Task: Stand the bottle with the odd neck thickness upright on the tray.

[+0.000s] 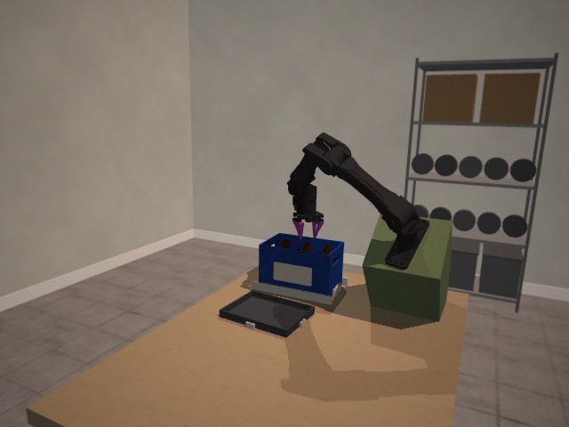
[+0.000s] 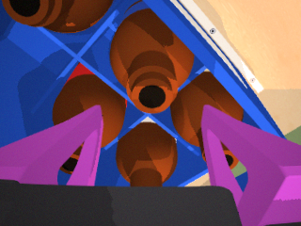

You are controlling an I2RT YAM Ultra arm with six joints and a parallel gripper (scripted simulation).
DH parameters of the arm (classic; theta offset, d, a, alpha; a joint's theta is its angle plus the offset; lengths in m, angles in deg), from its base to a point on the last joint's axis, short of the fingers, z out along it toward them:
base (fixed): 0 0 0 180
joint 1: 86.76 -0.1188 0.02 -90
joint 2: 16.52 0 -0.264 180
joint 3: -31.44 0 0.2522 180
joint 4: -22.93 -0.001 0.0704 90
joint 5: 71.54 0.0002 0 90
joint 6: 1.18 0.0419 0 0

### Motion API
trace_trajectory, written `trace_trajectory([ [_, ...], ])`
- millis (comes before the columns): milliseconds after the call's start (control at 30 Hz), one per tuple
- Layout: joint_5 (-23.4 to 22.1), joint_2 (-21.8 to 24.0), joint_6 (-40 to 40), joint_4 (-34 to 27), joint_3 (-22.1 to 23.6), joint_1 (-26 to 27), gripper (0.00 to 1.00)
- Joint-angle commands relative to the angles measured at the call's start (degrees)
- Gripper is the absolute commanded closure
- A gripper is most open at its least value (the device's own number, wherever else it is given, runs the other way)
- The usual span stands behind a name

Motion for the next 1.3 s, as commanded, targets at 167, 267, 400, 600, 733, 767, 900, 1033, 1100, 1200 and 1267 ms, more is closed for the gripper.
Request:
trace_trajectory([
  [167, -0.12, 0.47, 0.47, 0.83, -0.08, 0.58, 0.39],
  [267, -0.11, 0.16, 0.44, 0.67, -0.68, 0.62, 0.39],
  [400, -0.09, 0.20, 0.41, 0.42, -1.50, 0.67, 0.39],
  [600, -0.09, 0.66, 0.39, 0.35, -1.52, 0.69, 0.39],
  [733, -0.09, 0.66, 0.39, 0.35, -1.52, 0.69, 0.39],
  [767, -0.09, 0.66, 0.39, 0.35, -1.52, 0.69, 0.39],
  [900, -0.09, 0.66, 0.39, 0.35, -1.52, 0.69, 0.39],
  [1033, -0.09, 0.66, 0.39, 0.35, -1.52, 0.69, 0.39],
  [1100, -0.09, 0.66, 0.39, 0.35, -1.52, 0.69, 0.39],
  [1200, -0.09, 0.66, 0.39, 0.35, -1.52, 0.69, 0.39],
  [1267, -0.09, 0.66, 0.39, 0.35, -1.52, 0.69, 0.39],
])
